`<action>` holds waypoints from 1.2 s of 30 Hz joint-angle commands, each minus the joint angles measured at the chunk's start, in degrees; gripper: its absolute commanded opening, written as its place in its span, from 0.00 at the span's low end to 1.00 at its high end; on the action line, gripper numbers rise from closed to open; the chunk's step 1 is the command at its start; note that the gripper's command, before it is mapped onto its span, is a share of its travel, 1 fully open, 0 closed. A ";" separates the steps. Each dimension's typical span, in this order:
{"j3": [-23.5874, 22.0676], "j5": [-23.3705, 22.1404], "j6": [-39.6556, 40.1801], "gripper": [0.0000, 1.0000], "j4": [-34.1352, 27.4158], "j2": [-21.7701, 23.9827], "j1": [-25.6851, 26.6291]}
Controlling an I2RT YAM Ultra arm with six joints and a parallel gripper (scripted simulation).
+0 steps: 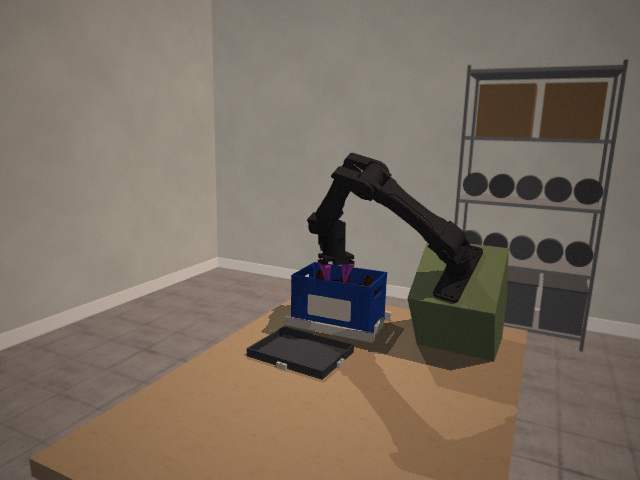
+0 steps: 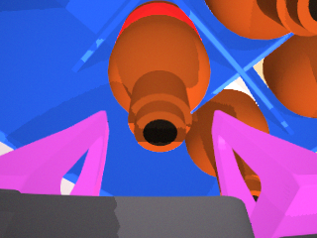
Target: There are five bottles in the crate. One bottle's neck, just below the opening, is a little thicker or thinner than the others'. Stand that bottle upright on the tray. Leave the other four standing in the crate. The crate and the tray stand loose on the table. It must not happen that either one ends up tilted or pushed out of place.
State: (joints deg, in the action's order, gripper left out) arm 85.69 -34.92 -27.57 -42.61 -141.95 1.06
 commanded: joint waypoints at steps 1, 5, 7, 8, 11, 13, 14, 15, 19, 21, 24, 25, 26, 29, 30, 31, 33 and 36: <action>1.29 -0.06 -0.85 0.61 1.68 0.86 0.74; -0.05 -0.05 -1.18 0.61 2.34 -0.71 0.13; -0.54 -0.08 -1.32 0.61 2.59 0.16 -0.03; -0.77 -0.10 -1.37 0.61 2.70 0.53 0.06; -0.36 -0.08 -1.51 0.61 3.00 -0.15 0.33; -0.63 -0.08 -1.58 0.61 3.13 -0.55 0.14; -0.73 -0.09 -1.60 0.61 3.18 -0.69 0.06; -0.80 -0.08 -1.62 0.61 3.21 -0.59 0.00; -0.87 -0.08 -1.64 0.61 3.26 0.34 -0.08; -0.91 -0.08 -1.65 0.61 3.28 0.29 -0.11; -0.91 -0.08 -1.66 0.61 3.29 0.28 -0.11; -0.92 -0.08 -1.66 0.61 3.26 0.28 -0.11; -0.92 -0.08 -1.66 0.61 3.16 0.28 -0.11; -0.92 -0.08 -1.64 0.61 3.14 0.28 -0.11; -0.92 -0.08 -1.64 0.61 3.14 0.28 -0.11; -0.92 -0.08 -1.64 0.61 3.14 0.28 -0.11; -0.92 -0.08 -1.64 0.61 3.14 0.28 -0.11; -0.92 -0.08 -1.64 0.61 3.14 0.28 -0.11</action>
State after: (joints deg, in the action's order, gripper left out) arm 85.56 -35.03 -28.75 -40.18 -142.74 0.47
